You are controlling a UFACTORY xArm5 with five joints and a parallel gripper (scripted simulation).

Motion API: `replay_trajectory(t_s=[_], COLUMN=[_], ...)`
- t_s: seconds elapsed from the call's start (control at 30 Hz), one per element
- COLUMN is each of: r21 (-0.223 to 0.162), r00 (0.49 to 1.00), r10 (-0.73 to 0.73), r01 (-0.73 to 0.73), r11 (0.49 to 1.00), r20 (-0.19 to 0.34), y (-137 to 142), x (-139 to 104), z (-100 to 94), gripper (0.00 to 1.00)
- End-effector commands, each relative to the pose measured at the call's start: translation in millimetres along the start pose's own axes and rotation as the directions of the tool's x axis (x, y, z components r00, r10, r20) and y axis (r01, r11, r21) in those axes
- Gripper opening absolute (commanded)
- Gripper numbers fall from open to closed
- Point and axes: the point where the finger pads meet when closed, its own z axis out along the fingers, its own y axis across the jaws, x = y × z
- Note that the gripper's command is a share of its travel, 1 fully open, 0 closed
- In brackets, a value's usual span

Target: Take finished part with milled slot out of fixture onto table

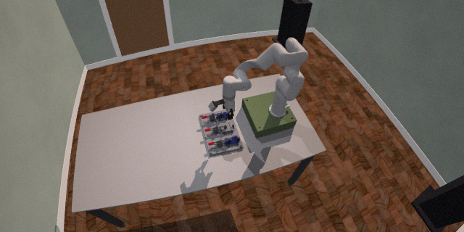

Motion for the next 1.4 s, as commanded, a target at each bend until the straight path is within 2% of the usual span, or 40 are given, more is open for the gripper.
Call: replay_trajectory(t_s=[0.0, 0.3, 0.33, 1.37], r21=[-0.002, -0.002, -0.002, -0.002], r00=[0.996, 0.996, 0.996, 0.996], r10=[0.085, 0.085, 0.085, 0.085], r01=[-0.085, -0.085, -0.085, -0.085], r11=[0.996, 0.996, 0.996, 0.996], r20=[0.024, 0.024, 0.024, 0.024], y=[10.3, 10.4, 10.4, 10.3], x=[-1.4, -1.4, -1.4, -1.4], z=[-1.7, -1.8, -1.8, -1.7], gripper=[1.00, 1.00, 0.00, 0.00])
